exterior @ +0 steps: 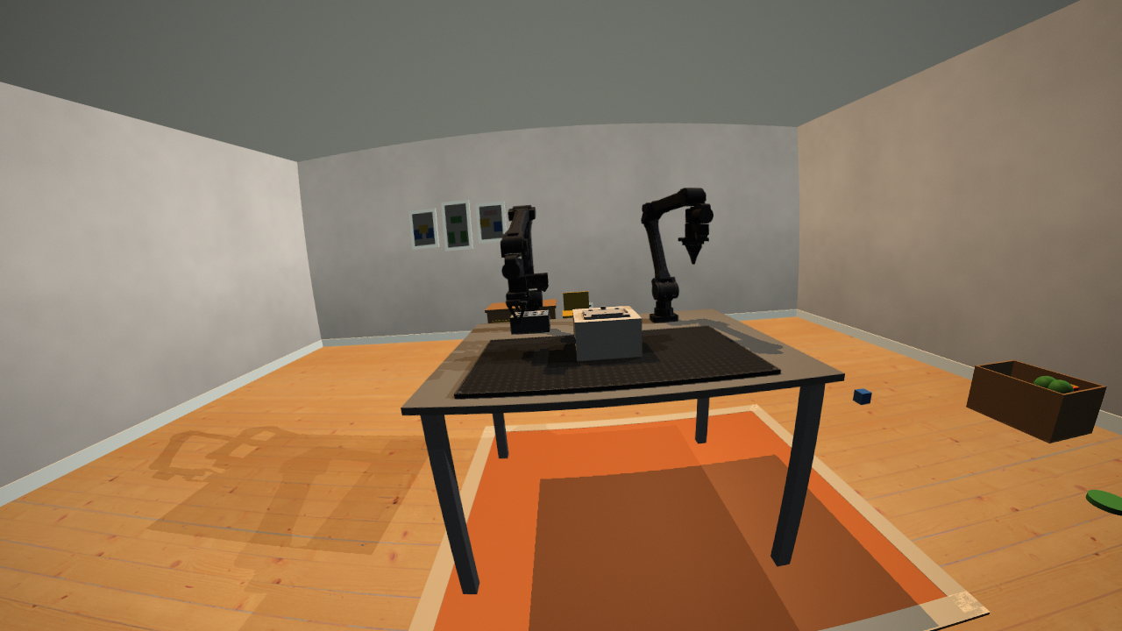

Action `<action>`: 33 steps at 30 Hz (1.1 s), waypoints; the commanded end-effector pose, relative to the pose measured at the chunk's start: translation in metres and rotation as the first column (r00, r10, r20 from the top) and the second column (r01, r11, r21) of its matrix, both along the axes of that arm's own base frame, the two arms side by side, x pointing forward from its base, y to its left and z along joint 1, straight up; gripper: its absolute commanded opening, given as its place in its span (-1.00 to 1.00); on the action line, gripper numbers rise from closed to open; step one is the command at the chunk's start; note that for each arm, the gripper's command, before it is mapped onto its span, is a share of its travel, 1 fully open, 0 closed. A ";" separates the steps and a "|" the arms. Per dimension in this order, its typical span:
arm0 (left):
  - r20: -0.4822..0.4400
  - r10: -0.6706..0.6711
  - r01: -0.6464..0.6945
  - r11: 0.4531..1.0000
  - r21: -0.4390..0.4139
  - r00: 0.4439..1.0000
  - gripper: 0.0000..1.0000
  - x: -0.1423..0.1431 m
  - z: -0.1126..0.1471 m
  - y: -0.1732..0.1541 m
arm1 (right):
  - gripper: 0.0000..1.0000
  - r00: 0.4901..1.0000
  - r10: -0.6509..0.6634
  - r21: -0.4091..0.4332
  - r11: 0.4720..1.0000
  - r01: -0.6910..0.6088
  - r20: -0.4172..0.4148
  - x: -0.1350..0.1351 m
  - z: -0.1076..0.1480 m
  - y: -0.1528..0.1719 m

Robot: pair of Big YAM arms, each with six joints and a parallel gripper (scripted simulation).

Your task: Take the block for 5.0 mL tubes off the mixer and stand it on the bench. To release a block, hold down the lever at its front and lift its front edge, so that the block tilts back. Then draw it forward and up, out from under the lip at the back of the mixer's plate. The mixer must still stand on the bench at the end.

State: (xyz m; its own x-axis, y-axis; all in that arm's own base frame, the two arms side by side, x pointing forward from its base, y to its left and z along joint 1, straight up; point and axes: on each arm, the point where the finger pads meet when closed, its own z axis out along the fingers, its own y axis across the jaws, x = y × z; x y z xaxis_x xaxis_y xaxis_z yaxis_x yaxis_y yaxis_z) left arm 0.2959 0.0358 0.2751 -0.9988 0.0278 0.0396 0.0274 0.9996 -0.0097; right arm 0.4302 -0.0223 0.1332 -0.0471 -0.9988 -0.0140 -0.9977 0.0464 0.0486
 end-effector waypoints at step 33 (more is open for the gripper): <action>0.004 -0.001 0.001 1.000 0.000 1.000 -1.00 0.004 0.001 -0.002 | -1.00 0.990 0.000 0.005 1.000 -0.001 0.142 0.038 0.060 -0.003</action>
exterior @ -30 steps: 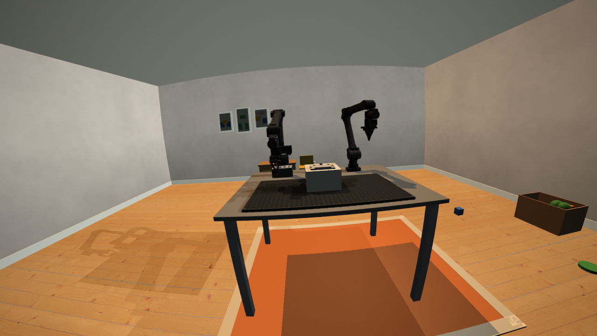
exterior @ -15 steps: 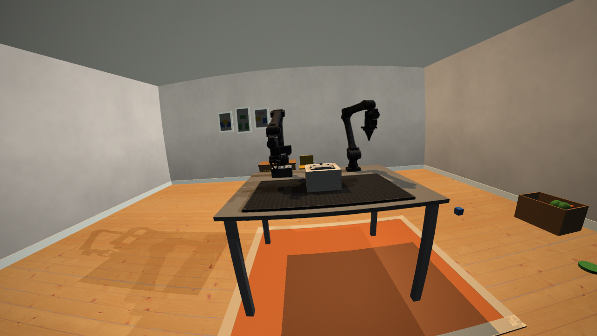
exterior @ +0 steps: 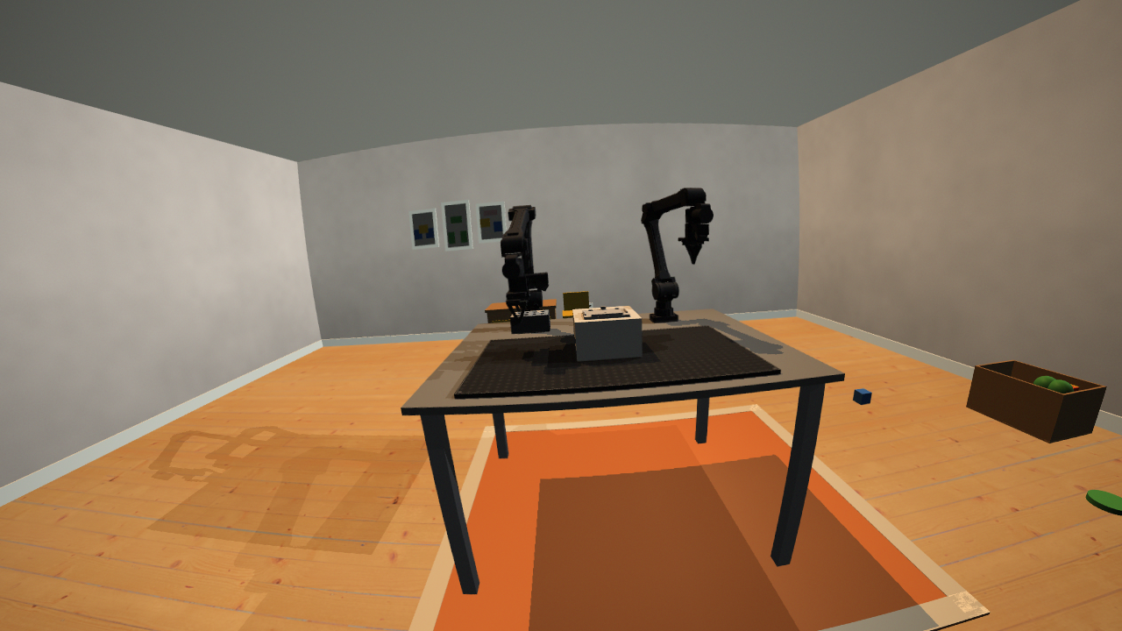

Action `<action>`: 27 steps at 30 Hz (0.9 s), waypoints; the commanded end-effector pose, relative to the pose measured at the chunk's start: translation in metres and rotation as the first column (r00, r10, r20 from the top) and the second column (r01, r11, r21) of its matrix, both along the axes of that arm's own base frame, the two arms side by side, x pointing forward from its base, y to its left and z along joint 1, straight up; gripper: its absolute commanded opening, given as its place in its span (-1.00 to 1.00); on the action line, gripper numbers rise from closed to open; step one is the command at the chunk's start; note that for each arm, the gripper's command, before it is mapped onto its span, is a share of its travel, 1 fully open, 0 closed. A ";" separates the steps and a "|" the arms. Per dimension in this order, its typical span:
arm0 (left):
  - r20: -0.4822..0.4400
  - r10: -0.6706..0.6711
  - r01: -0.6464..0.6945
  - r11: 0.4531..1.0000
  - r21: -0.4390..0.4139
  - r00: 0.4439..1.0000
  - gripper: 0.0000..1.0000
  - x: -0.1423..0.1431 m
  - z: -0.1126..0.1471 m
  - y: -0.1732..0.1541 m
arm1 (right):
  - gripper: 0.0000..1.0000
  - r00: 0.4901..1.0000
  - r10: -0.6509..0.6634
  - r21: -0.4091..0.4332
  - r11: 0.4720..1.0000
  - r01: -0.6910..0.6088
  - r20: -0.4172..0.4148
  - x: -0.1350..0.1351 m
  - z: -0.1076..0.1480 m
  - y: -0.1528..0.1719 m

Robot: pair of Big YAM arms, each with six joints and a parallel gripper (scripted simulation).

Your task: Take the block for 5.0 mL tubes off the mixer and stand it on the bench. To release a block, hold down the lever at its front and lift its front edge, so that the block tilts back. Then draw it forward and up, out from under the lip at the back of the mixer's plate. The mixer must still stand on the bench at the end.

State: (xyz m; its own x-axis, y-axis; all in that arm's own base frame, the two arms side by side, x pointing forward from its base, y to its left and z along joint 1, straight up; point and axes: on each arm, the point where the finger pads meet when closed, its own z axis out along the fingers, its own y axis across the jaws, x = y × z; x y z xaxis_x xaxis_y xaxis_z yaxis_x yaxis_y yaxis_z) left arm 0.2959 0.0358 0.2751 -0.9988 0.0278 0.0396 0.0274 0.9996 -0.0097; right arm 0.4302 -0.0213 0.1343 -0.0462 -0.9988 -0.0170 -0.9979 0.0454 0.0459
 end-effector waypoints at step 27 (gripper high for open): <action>0.002 -0.001 0.001 1.000 0.000 1.000 -1.00 0.003 0.001 -0.002 | -1.00 0.990 -0.001 -0.001 1.000 0.001 0.138 0.044 0.050 -0.004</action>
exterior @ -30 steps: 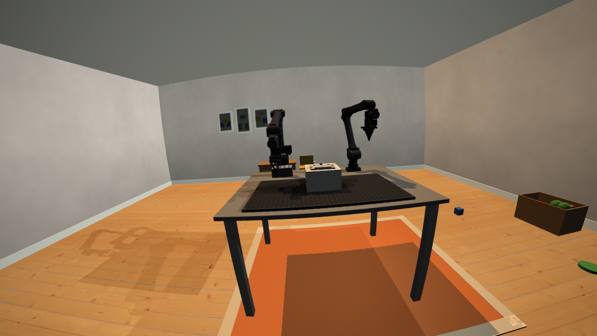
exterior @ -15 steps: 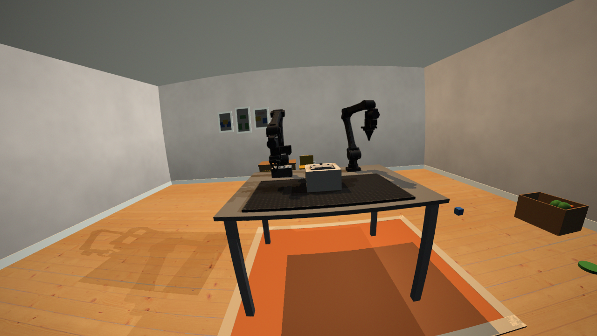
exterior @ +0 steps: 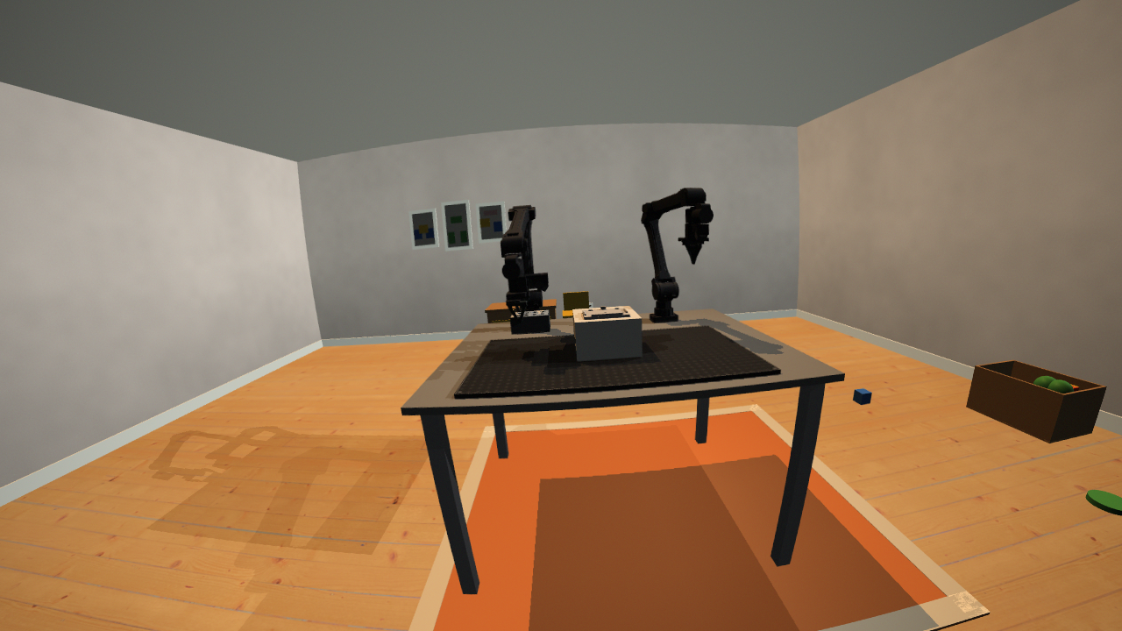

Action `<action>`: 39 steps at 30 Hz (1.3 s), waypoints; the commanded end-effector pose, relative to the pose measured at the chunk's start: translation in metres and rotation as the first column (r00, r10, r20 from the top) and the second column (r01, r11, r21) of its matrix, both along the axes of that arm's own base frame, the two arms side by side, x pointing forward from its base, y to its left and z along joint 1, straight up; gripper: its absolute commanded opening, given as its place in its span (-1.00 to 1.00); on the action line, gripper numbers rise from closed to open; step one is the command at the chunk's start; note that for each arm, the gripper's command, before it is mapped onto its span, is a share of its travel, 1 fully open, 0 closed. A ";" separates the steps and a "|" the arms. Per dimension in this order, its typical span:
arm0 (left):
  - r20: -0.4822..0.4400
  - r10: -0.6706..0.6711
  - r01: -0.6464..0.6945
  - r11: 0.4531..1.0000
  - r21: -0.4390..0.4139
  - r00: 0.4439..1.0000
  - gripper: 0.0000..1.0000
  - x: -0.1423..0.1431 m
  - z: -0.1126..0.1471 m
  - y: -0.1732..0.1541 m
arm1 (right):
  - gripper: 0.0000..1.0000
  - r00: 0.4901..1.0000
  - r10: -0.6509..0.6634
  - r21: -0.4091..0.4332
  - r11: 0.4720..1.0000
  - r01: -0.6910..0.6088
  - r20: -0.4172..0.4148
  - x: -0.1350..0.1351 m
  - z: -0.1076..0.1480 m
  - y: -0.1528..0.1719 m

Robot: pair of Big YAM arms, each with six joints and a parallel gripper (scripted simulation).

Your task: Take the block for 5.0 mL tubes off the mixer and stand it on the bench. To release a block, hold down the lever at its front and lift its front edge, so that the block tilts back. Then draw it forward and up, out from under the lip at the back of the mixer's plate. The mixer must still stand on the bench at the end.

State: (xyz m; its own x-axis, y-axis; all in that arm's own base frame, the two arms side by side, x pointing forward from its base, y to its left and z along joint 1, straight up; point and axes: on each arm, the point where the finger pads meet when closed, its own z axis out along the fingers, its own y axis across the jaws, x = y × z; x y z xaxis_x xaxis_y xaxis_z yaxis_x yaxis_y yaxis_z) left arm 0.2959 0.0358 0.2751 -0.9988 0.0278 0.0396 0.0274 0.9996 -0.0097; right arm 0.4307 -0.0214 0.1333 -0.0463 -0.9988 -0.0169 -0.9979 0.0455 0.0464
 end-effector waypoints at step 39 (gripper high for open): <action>-0.001 -0.001 0.001 1.000 0.000 1.000 -1.00 0.002 0.002 -0.002 | -1.00 0.991 -0.010 -0.002 1.000 0.010 0.137 0.042 0.052 -0.008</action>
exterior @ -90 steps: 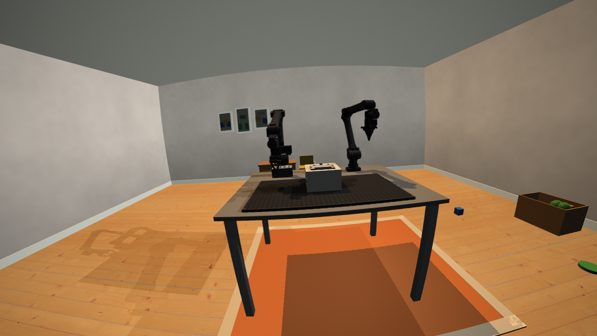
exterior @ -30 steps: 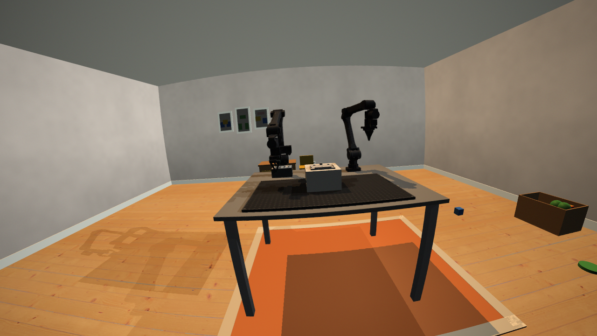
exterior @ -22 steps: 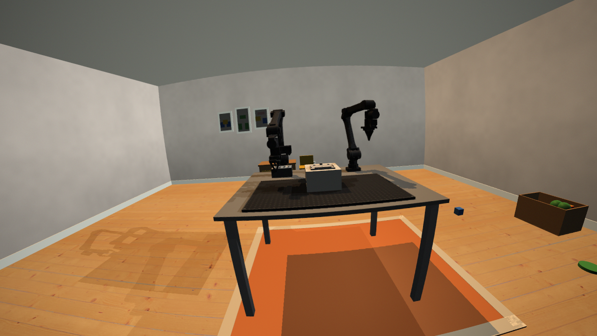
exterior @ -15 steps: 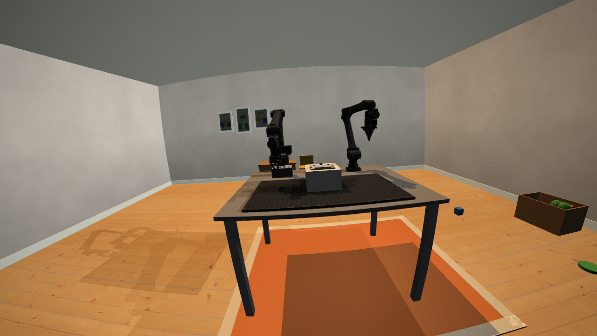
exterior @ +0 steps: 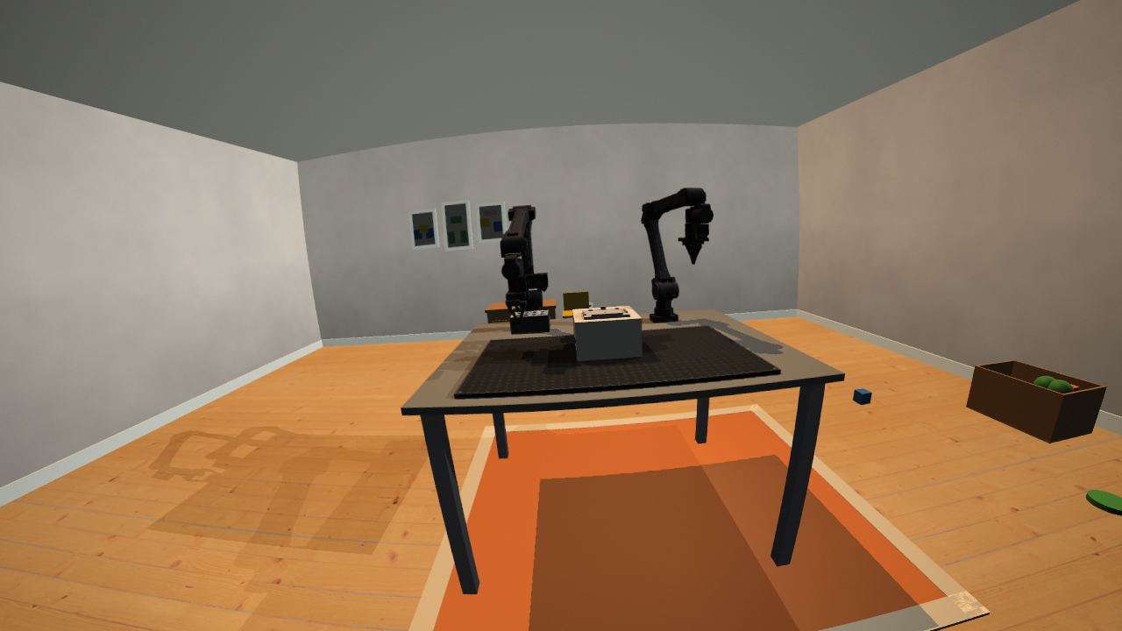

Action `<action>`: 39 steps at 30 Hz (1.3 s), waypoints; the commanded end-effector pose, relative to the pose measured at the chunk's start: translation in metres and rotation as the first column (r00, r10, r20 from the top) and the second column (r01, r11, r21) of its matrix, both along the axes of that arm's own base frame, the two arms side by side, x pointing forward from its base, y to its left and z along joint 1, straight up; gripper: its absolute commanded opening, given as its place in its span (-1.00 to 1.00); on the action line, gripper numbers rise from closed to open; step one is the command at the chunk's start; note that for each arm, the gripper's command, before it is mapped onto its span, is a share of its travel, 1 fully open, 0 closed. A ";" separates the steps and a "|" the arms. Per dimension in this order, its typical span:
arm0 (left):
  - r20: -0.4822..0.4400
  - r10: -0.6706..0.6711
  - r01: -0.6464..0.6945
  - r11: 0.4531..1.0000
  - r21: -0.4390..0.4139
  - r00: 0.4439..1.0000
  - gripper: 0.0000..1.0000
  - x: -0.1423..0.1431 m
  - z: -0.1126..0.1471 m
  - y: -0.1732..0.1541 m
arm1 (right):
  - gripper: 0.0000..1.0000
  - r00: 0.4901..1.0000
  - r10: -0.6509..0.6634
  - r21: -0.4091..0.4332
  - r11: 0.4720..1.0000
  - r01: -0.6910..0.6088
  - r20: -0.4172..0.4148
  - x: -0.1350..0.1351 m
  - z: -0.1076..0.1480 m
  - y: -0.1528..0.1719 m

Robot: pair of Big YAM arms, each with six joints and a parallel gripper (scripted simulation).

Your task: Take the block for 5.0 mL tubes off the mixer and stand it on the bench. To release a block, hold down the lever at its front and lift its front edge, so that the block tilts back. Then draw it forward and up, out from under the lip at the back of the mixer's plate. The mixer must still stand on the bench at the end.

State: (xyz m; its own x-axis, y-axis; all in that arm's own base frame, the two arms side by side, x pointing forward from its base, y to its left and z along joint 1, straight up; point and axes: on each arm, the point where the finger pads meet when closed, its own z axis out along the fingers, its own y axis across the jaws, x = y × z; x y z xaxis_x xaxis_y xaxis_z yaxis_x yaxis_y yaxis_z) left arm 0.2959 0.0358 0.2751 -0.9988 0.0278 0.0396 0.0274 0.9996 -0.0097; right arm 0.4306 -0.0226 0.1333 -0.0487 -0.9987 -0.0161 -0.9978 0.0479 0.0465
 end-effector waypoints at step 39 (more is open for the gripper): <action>-0.003 -0.001 0.001 1.000 0.001 1.000 -1.00 0.000 0.002 -0.002 | -1.00 0.990 0.008 0.001 1.000 -0.008 0.142 0.046 0.040 0.002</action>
State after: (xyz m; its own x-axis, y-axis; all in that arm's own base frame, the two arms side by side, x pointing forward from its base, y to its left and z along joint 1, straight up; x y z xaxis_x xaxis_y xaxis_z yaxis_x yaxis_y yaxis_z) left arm 0.2959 0.0358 0.2751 -0.9988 0.0278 0.0396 0.0274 0.9996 -0.0097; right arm 0.4329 -0.0221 0.1328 -0.0472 -0.9988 -0.0161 -0.9982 0.0465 0.0384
